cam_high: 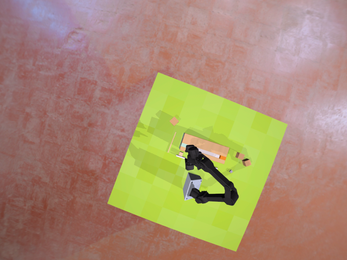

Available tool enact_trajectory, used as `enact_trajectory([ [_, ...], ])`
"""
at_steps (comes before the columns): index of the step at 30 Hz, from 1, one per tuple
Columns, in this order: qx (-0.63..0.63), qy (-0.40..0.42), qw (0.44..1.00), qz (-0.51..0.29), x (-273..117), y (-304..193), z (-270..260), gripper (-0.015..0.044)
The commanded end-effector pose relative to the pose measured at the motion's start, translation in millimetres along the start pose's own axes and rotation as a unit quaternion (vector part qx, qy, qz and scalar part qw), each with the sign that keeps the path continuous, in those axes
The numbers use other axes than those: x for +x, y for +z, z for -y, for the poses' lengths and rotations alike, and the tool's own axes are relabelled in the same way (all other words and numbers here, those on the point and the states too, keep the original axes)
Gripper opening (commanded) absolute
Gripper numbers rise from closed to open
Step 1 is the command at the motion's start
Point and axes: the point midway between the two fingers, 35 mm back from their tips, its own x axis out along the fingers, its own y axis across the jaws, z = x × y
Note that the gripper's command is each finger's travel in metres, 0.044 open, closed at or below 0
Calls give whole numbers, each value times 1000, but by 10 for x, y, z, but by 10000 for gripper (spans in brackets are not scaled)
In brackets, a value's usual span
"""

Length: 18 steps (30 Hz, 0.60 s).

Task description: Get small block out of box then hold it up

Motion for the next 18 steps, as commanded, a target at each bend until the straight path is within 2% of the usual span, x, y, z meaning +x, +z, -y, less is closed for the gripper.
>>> enact_trajectory([
  [1,-138,-1,990,12,27,-54,54,285],
  [4,-283,-2,959,30,34,-80,61,285],
  [7,-432,-7,901,48,40,-108,69,285],
  [10,-569,-18,820,66,45,-136,76,285],
  [14,-728,-40,679,85,48,-173,85,285],
  [18,-800,-56,590,96,49,-198,90,285],
])
